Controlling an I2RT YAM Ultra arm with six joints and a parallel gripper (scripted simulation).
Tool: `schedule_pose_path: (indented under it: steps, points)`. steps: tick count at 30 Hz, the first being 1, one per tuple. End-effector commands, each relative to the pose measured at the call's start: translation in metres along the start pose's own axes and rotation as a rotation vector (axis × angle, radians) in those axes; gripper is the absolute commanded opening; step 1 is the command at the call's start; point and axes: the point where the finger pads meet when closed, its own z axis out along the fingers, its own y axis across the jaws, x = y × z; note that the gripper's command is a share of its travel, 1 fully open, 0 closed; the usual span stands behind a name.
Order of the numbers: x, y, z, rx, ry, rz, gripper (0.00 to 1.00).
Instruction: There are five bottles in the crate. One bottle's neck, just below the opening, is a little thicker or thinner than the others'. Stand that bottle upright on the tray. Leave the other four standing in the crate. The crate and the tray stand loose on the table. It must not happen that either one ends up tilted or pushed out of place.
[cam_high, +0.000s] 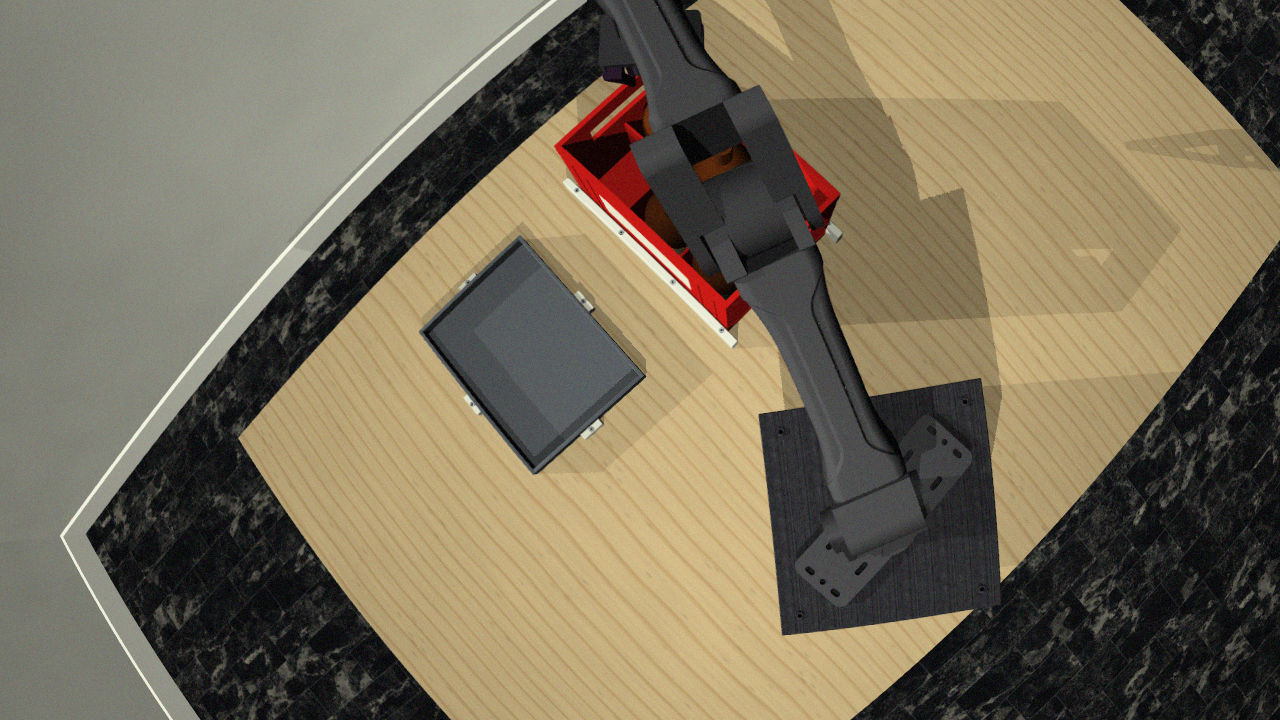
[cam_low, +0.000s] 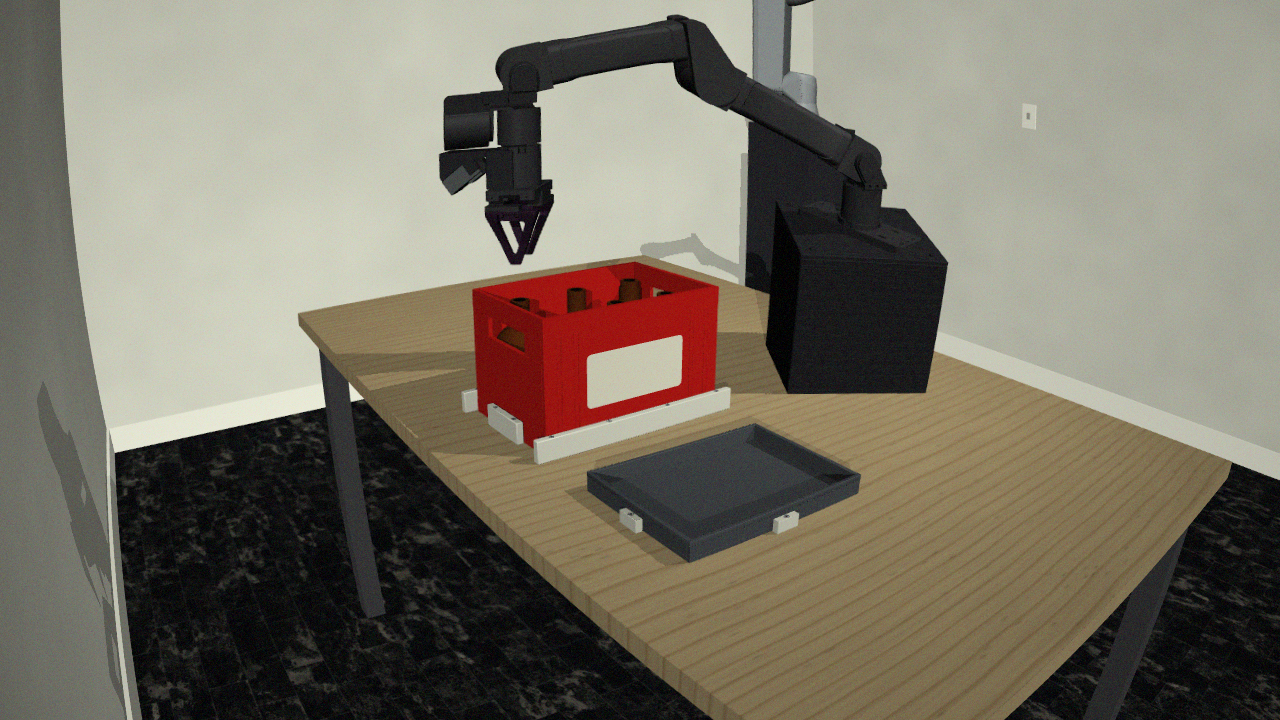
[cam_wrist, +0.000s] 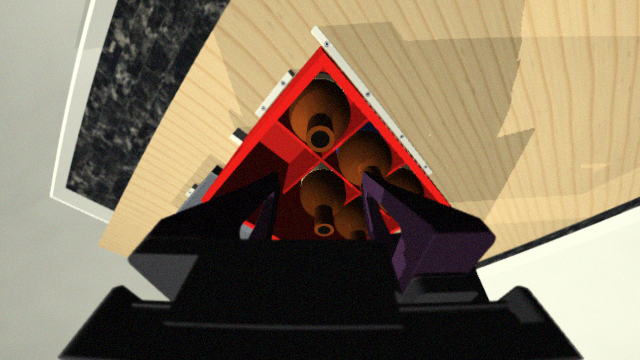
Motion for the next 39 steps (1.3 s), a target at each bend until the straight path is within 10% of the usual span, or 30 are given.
schedule_pose_path:
  steps: [1, 39]
  points:
    - [-0.017, 0.002, -0.022, -0.035, -0.073, 0.0, 0.61]
    - [-0.006, 0.004, 0.02, -0.022, -0.042, -0.001, 0.61]
